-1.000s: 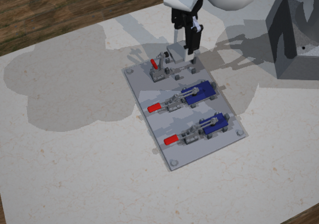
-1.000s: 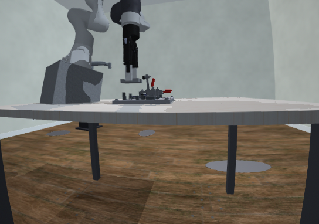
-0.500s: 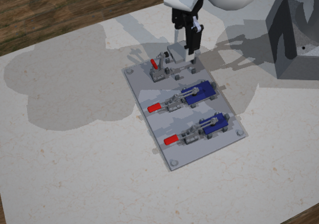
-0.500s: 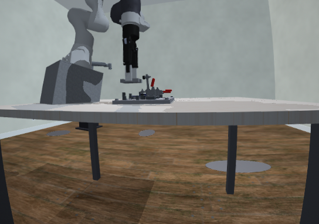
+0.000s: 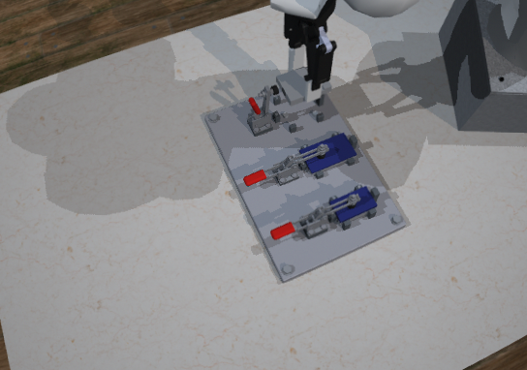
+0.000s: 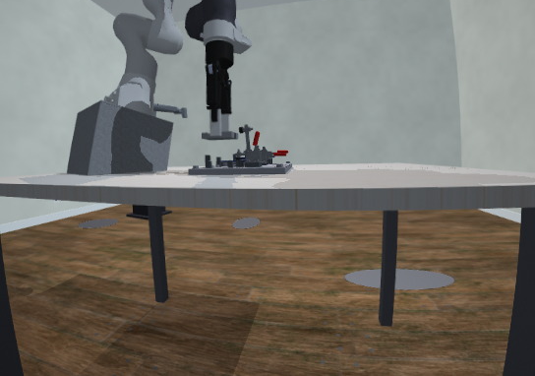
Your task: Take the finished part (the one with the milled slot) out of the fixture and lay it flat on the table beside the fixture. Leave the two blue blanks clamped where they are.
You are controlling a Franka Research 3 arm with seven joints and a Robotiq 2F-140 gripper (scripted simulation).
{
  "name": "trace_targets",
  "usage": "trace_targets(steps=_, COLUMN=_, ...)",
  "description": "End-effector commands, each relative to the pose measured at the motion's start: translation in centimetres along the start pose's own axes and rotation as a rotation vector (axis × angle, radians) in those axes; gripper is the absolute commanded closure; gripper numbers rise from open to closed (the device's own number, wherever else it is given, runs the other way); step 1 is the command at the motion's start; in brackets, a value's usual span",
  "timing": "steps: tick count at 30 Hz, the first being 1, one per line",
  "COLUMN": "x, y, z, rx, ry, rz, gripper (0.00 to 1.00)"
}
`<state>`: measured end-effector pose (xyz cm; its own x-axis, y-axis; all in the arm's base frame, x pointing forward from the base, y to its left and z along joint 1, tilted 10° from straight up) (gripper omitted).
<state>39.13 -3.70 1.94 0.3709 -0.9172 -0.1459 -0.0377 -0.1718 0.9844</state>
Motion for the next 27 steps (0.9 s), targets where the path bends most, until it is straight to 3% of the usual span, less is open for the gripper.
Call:
trace_targets(steps=1, x=0.00, y=0.10, z=-0.03, rx=0.000, ry=0.005, rz=0.001, gripper=1.00)
trace_targets(steps=27, x=0.36, y=0.11, z=0.03, rx=0.000, ry=0.011, rz=0.001, gripper=1.00)
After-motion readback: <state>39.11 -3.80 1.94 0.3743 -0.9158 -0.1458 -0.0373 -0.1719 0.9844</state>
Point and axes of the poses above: the point where the finger pads meet when closed, its own y axis back along the fingers, its own x axis across the jaws, z = x × y, the point moved 8 cm from there along y, back along the fingers, and after that the axes turned 9 degrees about y, right-handed, at the moved point
